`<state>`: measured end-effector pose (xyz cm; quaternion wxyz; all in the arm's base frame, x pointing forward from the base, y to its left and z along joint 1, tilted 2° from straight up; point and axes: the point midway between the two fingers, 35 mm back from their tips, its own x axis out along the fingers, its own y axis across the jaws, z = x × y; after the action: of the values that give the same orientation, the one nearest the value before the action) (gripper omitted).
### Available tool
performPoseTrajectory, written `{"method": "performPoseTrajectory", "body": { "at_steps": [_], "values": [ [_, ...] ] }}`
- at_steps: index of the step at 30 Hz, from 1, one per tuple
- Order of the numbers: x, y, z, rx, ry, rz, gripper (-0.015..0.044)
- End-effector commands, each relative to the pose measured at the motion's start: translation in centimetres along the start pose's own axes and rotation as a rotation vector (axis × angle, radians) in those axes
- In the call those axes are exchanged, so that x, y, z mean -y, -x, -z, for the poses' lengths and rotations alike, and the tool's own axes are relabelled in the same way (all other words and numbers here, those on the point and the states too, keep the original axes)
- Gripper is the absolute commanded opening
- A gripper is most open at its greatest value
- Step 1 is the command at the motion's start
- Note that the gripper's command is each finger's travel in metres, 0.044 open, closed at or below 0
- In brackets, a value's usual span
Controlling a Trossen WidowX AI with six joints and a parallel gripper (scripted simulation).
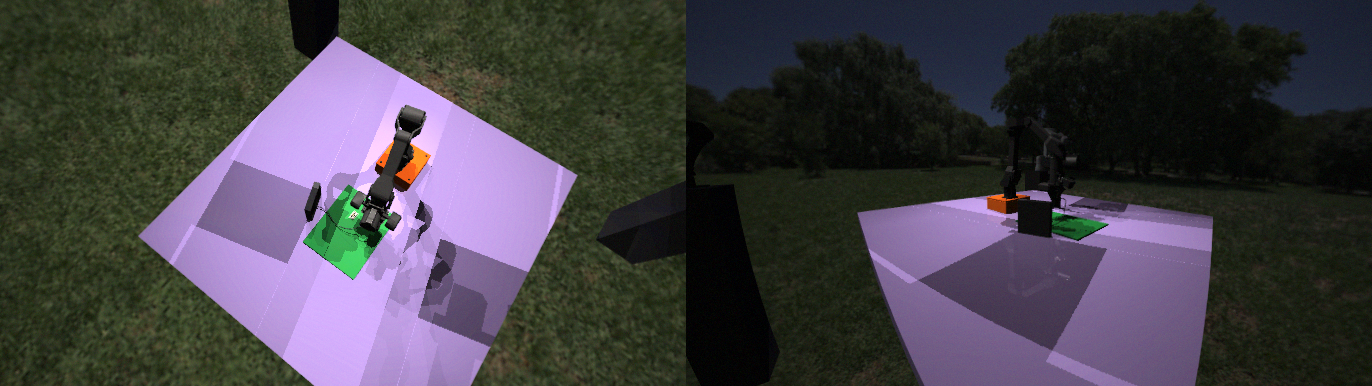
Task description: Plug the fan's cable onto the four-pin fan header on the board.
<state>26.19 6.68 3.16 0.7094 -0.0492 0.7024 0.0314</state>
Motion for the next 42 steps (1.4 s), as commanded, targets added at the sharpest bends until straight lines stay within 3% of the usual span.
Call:
{"method": "performPoseTrajectory", "body": {
  "at_steps": [1, 6, 42],
  "values": [
    [2.9, 0.2, -0.9, 0.000, -0.054, 0.007, 0.0000],
    [7.6, 0.2, -1.7, 0.001, -0.136, 0.012, 0.0000],
    [7.6, 0.3, -1.0, 0.000, -0.131, 0.012, 0.0000]
  ]
}}
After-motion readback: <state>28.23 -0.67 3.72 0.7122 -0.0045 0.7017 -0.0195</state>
